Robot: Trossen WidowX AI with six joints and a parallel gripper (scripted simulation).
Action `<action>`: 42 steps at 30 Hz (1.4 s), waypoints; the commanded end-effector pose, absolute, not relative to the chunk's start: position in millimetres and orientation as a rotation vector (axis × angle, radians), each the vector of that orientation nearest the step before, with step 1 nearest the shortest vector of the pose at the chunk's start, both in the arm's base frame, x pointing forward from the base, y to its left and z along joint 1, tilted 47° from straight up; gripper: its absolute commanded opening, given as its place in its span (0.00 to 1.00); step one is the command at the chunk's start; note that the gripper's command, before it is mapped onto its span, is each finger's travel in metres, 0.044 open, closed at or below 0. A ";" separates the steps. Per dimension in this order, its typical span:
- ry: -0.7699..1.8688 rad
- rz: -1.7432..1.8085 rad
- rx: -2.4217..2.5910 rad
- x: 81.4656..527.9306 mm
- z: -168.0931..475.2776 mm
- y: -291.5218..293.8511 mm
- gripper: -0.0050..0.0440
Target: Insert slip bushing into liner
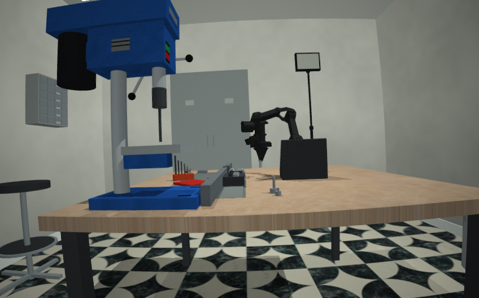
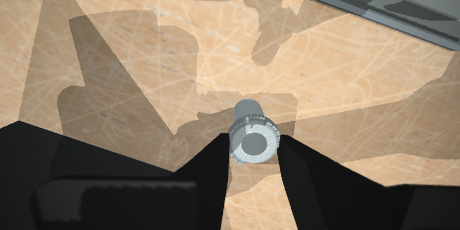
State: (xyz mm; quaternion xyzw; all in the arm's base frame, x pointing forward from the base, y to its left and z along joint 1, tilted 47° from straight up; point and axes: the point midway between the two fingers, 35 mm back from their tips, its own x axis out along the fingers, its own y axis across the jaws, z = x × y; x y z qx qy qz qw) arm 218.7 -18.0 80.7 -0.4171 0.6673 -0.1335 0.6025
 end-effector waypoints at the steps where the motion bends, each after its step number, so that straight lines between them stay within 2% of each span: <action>1: 1.541 -0.306 -0.967 219.3 80.7 -18.9 0.00; 23: 1.539 -0.301 -0.960 228.7 74.9 -7.4 0.00; 42: 1.540 -0.292 -0.953 254.6 32.7 48.6 0.00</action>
